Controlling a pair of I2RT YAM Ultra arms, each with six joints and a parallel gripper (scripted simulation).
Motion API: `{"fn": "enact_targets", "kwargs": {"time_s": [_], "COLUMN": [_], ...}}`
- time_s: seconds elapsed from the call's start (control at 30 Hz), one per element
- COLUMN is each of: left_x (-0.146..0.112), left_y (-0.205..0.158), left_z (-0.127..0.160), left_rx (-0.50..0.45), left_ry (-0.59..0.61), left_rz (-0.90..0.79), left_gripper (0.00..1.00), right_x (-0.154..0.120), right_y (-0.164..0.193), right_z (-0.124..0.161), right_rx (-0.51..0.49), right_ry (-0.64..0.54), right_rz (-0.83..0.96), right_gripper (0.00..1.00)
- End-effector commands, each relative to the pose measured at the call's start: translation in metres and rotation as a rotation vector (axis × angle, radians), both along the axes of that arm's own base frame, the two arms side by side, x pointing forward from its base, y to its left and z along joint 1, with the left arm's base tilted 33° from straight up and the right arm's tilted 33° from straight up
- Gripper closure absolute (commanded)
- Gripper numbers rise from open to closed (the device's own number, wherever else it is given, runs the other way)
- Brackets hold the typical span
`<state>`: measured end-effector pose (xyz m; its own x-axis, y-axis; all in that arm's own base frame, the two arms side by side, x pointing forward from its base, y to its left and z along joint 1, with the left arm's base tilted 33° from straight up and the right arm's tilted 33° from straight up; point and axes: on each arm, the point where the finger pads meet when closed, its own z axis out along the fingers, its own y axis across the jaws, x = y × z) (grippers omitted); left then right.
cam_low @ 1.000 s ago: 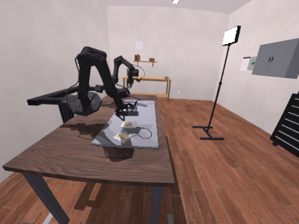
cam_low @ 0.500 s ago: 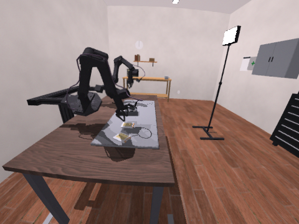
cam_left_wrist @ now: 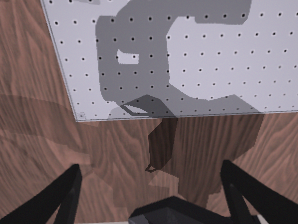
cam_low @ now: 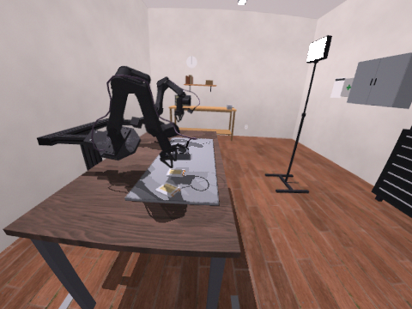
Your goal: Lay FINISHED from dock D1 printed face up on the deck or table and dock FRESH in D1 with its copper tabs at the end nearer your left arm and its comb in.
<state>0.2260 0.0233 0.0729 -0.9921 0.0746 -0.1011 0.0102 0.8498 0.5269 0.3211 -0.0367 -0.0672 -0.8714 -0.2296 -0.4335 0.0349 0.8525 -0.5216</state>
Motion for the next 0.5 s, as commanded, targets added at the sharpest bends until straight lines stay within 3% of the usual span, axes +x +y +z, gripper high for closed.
{"fn": "enact_targets", "kwargs": {"time_s": [0.0,0.47], "left_x": [0.0048,0.0048], "left_y": [-0.0039,-0.0039], "left_z": [0.0092,0.0092], "left_rx": [-0.023,-0.023], "left_ry": [-0.034,-0.034], "left_rz": [0.006,0.006], "left_gripper": [0.00,0.00], "right_x": [-0.0023,-0.0028], "right_y": [-0.0003,-0.0016], "right_z": [-0.0089,-0.0113], "right_rx": [0.003,0.002], "right_ry": [0.009,0.016], "right_rz": [0.017,0.018], "right_gripper": [0.02,0.02]}}
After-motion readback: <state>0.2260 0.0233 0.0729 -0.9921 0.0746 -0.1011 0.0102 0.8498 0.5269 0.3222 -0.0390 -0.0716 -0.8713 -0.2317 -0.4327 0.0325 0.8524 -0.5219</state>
